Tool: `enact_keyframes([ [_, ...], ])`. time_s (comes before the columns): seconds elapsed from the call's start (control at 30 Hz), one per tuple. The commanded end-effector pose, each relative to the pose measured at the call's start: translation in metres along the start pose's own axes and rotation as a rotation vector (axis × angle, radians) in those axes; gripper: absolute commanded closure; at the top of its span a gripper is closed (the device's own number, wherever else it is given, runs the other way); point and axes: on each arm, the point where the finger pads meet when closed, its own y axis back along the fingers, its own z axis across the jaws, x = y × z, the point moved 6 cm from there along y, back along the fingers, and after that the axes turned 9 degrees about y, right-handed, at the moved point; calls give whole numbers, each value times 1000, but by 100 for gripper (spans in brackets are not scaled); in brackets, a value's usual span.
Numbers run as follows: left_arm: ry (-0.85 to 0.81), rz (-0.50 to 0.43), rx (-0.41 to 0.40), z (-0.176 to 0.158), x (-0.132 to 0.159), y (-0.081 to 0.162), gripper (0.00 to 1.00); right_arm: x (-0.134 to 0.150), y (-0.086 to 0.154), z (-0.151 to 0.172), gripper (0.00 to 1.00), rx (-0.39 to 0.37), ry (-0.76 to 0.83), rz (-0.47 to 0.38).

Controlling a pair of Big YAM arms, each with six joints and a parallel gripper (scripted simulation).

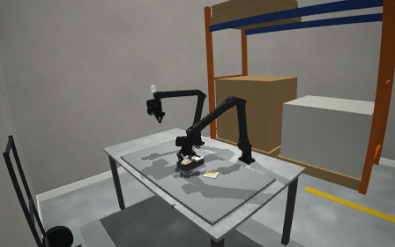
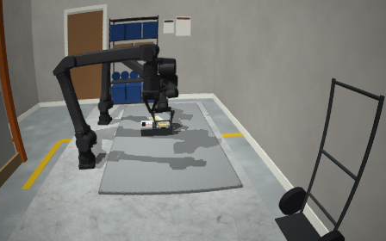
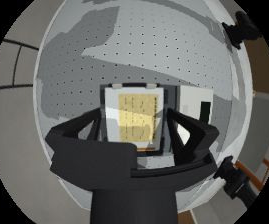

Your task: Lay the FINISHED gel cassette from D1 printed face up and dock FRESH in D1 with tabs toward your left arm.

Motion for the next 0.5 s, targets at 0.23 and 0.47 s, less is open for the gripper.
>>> enact_keyframes([
  [0.23, -6, 9, 19, -1, 4, -17, 2, 6, 5, 2, 100, -1, -8, 0],
  [0.47, -6, 10, 20, -1, 4, -18, 2, 6, 5, 2, 100, -1, -8, 0],
])
